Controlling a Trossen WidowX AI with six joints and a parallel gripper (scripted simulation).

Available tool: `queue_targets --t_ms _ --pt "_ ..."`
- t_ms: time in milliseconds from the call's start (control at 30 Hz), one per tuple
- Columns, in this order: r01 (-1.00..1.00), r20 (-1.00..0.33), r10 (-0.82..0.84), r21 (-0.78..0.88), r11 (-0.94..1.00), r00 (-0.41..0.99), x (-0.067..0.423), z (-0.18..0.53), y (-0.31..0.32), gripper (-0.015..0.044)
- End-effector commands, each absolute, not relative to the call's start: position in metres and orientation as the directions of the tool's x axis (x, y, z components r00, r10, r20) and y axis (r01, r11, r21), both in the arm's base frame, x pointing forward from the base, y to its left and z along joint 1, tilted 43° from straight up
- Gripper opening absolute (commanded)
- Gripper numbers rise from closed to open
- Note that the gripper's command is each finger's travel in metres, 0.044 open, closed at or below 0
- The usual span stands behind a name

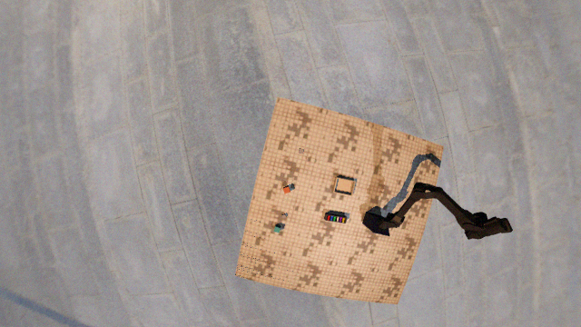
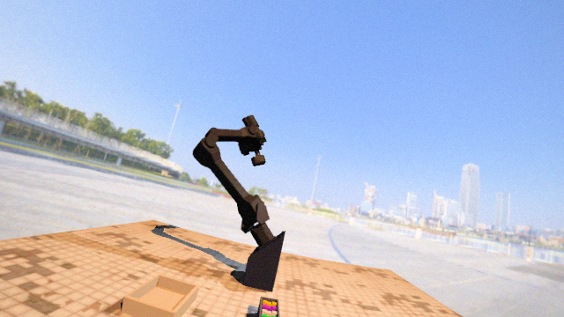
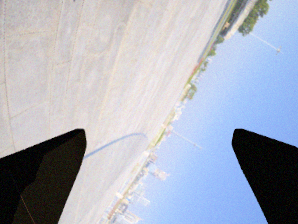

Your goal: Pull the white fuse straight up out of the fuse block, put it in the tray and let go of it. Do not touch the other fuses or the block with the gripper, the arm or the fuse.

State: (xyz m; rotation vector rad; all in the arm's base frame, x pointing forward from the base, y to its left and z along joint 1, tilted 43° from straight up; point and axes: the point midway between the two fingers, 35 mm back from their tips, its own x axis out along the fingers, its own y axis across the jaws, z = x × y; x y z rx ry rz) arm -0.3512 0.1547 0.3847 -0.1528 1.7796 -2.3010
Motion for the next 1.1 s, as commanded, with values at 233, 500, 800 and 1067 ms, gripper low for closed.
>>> queue_targets --t_ms 233,500,800,1067 --pt "0.113 -0.131 0.0 -0.855 -0.507 -0.991 -0.333 0.353 0.229 0.019" --pt "-0.088 -0.245 0.29 -0.605 -0.791 -0.925 -0.277 0.309 0.312 0.0074" --pt "-0.528 -0.437 0.552 -0.187 -0.828 -0.71 -0.187 0.241 0.39 0.0074" --pt "-0.907 -0.639 0.659 0.164 -0.388 -0.398 -0.068 0.17 0.426 0.0074"
